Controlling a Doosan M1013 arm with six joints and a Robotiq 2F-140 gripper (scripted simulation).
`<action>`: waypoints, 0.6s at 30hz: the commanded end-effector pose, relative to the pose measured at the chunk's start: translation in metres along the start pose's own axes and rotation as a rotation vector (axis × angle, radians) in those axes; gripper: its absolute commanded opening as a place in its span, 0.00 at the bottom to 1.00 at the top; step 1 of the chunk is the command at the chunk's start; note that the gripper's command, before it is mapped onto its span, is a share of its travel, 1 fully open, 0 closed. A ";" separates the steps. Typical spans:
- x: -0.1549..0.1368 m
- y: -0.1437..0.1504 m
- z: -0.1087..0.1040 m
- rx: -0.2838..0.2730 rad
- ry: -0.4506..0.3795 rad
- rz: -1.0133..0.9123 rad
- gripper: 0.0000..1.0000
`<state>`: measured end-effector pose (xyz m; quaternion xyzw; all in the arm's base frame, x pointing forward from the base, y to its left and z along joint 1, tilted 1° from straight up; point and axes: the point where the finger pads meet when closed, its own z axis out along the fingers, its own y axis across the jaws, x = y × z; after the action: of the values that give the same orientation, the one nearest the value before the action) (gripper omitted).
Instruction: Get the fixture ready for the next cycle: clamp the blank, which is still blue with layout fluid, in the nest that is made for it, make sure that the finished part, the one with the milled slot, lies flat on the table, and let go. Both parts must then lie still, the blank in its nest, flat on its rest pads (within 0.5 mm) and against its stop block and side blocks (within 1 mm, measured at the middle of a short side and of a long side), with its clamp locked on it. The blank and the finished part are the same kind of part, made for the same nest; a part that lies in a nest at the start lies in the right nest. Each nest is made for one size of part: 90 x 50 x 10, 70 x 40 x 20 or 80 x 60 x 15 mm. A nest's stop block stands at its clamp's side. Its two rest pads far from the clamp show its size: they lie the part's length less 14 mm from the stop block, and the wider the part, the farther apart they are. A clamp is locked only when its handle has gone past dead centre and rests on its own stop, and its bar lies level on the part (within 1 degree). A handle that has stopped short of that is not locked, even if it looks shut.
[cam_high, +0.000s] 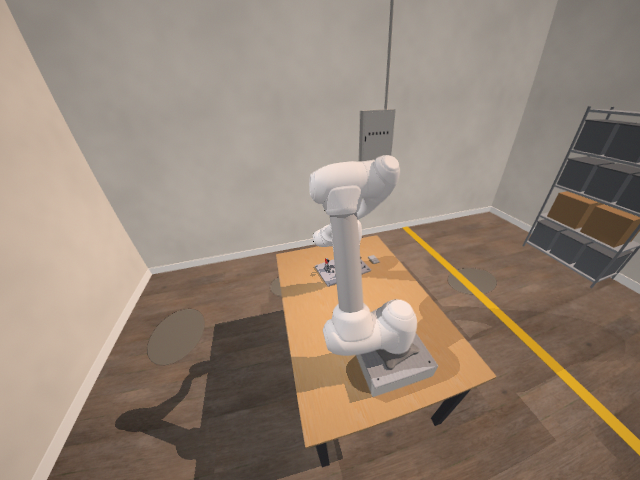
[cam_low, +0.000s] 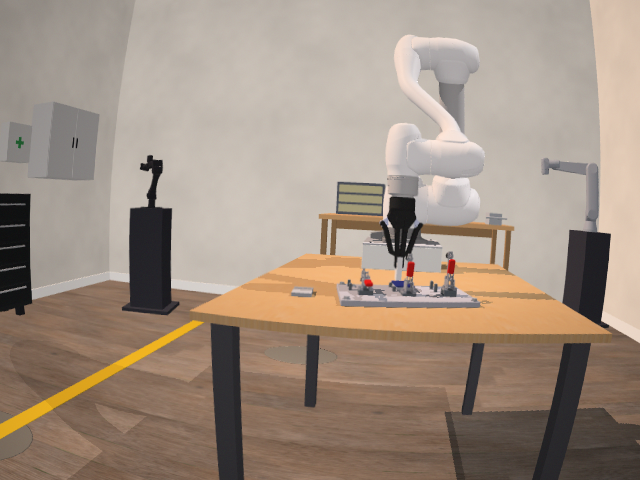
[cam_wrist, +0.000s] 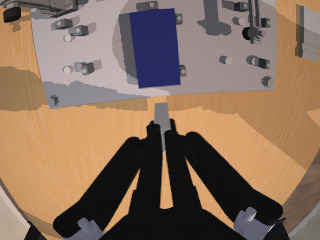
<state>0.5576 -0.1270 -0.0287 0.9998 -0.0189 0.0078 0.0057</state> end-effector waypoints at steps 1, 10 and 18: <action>0.000 0.000 0.000 0.000 0.000 0.000 0.00; 0.000 0.000 0.002 0.000 0.000 0.000 0.00; 0.000 0.000 0.005 0.000 0.000 0.000 0.00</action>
<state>0.5577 -0.1270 -0.0332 0.9998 -0.0189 0.0078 0.0057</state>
